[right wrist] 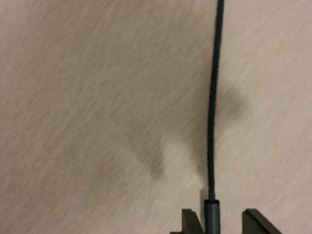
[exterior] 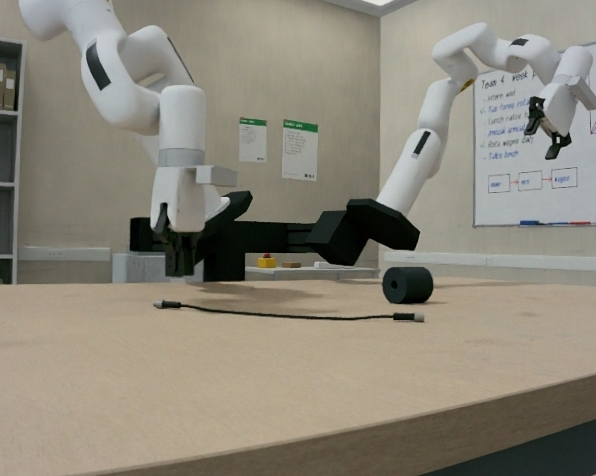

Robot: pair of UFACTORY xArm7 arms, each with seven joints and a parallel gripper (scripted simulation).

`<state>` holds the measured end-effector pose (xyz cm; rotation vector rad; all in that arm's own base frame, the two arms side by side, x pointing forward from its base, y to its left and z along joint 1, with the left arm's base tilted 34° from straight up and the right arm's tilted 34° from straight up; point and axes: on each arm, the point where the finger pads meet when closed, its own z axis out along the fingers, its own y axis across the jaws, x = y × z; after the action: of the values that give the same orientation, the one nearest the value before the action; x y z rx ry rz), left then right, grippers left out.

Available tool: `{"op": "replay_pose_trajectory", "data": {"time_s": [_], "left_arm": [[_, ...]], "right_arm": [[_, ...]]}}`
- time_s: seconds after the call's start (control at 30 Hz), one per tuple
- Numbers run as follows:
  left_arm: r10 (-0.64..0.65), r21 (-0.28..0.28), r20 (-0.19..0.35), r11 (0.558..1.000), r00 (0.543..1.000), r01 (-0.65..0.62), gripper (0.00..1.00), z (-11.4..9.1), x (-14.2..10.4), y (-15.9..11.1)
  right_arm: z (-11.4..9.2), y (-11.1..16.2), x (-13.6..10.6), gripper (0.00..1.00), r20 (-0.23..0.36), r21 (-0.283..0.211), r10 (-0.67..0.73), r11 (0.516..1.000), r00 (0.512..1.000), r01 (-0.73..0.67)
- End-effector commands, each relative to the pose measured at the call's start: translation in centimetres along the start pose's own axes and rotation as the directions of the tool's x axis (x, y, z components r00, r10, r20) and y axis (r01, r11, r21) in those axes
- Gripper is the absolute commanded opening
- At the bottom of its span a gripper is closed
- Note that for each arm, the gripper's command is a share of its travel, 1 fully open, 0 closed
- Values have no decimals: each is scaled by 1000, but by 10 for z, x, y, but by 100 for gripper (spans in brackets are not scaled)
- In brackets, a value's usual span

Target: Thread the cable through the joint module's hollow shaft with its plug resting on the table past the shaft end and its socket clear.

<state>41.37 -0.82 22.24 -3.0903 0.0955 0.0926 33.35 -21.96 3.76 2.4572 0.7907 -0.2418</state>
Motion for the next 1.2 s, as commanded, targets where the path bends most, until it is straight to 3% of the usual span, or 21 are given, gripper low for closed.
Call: {"op": "replay_pose_trajectory", "data": {"time_s": [0.0,0.83,1.17], "left_arm": [[-92,-69,-52,994,994,88,100,-27,-22,-10],[-62,-49,-64,997,996,58,100,-28,-14,-9],[-62,-49,-64,997,996,58,100,-28,-14,-9]], "right_arm": [[5,0,2,29,-18,-22,-29,999,999,28],[0,6,3,29,-9,-33,-18,999,1000,18],[22,7,3,29,-10,-33,-18,999,1000,18]]}}
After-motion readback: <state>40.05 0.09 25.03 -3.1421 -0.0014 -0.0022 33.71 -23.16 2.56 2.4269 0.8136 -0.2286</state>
